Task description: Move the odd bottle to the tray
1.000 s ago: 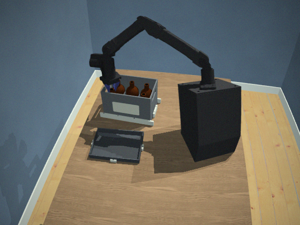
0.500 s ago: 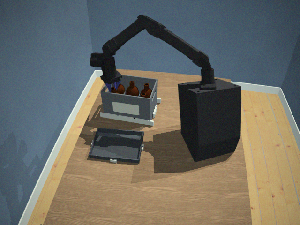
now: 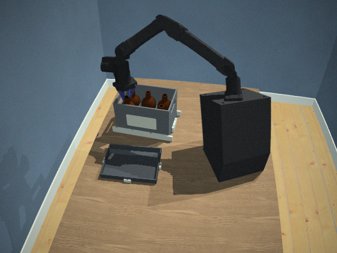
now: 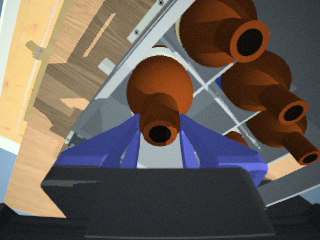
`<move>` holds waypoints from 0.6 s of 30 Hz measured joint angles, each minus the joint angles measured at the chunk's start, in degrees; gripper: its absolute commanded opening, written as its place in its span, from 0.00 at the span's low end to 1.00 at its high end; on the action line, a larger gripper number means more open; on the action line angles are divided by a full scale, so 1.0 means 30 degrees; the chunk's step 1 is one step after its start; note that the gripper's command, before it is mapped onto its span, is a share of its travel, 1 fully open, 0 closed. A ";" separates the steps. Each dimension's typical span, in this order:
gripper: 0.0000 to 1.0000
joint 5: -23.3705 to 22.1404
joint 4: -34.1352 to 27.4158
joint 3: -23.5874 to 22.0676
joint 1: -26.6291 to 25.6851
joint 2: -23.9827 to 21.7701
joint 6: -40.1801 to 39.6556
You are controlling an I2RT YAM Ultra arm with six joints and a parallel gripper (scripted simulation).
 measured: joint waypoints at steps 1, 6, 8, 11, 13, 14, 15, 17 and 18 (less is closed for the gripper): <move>0.00 0.0007 -0.0036 0.0000 0.0015 -0.0044 0.0015; 0.00 0.0015 -0.0160 0.0000 0.0051 -0.0153 0.0073; 0.00 0.0015 -0.0211 0.0000 0.0066 -0.0168 0.0095; 0.00 0.0022 -0.0240 0.0000 0.0080 -0.0189 0.0117; 0.00 0.0022 -0.0262 0.0000 0.0087 -0.0204 0.0124; 0.00 0.0022 -0.0270 0.0000 0.0087 -0.0211 0.0131; 0.00 0.0022 -0.0277 0.0000 0.0095 -0.0219 0.0131; 0.00 0.0022 -0.0284 0.0000 0.0095 -0.0233 0.0131; 0.00 0.0022 -0.0291 0.0000 0.0095 -0.0233 0.0131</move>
